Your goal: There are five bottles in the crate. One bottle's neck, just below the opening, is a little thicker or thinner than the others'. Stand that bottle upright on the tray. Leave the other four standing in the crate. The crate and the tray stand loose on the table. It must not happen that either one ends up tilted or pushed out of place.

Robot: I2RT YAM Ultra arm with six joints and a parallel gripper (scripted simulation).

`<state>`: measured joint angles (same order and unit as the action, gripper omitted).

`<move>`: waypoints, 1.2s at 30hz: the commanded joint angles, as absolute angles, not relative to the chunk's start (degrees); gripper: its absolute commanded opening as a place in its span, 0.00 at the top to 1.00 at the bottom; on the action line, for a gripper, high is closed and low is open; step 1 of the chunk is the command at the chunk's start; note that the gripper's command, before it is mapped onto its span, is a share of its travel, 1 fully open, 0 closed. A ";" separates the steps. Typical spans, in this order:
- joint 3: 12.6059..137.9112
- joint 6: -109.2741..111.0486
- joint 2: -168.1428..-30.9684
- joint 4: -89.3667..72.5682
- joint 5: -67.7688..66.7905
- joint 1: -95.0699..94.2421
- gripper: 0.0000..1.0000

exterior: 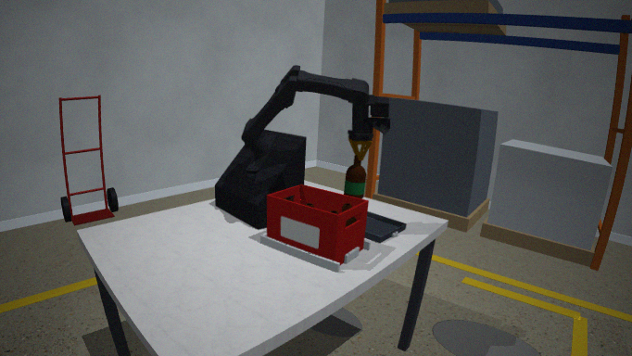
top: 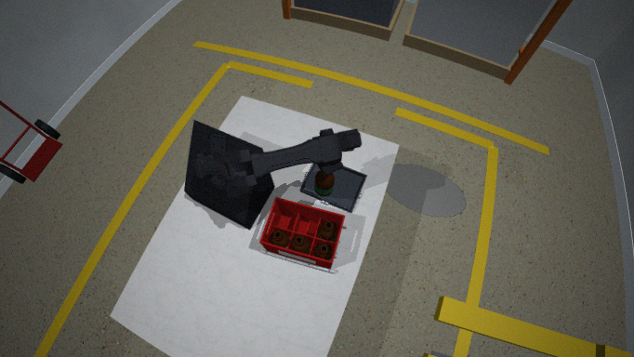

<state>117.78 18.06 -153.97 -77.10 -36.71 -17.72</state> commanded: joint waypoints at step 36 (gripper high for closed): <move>120.40 18.93 -164.51 -65.37 -36.61 -19.04 1.00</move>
<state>118.39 18.59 -164.24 -67.18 -36.84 -17.74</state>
